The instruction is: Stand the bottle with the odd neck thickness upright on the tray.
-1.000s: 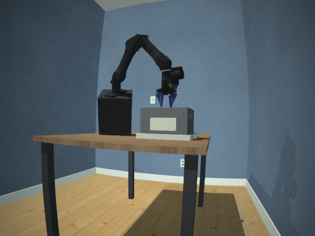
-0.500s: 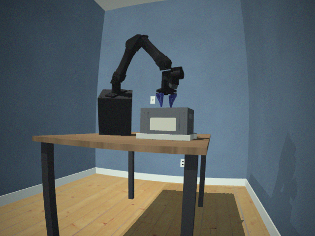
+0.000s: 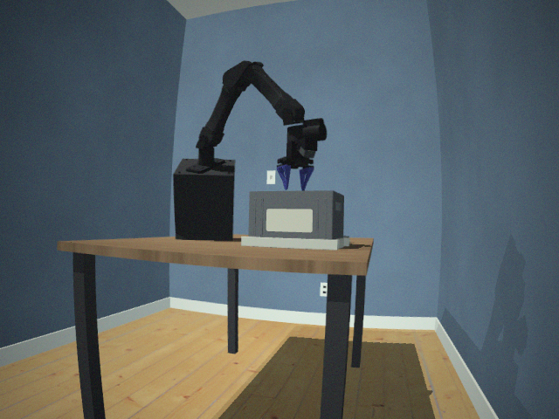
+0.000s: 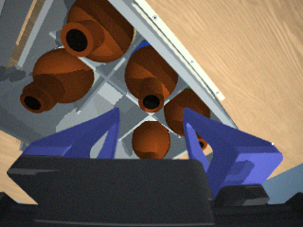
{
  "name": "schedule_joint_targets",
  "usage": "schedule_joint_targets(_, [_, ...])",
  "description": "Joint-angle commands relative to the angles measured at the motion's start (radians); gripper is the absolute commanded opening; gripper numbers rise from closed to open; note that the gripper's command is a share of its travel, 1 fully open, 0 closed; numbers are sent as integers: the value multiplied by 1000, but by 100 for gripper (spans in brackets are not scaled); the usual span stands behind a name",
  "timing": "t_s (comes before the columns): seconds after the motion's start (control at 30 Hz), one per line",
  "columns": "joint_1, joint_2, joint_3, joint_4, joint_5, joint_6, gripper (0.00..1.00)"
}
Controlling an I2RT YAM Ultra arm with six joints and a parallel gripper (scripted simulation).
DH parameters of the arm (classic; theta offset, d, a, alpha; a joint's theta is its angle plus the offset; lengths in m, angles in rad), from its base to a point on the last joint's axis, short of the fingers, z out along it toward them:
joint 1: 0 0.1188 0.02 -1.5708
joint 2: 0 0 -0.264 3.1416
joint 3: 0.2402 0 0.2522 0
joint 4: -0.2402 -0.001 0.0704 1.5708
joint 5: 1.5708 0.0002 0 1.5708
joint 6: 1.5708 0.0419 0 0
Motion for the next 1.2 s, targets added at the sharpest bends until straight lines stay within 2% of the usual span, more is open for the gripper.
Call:
schedule_joint_targets(0.0, [0, 2, -13, 19, 1, -8, 61])
schedule_joint_targets(0.43, [-7, 19, -20, 38, -2, -14, 61])
schedule_joint_targets(0.47, [-10, -11, 16, 42, 0, -15, 61])
schedule_joint_targets(0.57, [-11, 33, 8, 51, 0, -17, 61])
schedule_joint_targets(0.73, [-16, 25, -12, 68, -3, -22, 61])
schedule_joint_targets(0.93, [-17, 63, -22, 89, -5, -28, 61])
schedule_joint_targets(1.0, [-17, 63, -22, 89, -5, -28, 61])
schedule_joint_targets(1.03, [-19, 29, 0, 93, -5, -29, 61])
schedule_joint_targets(1.1, [-27, 34, -3, 99, -3, -31, 61])
schedule_joint_targets(1.17, [-29, 77, -7, 106, -5, -33, 61])
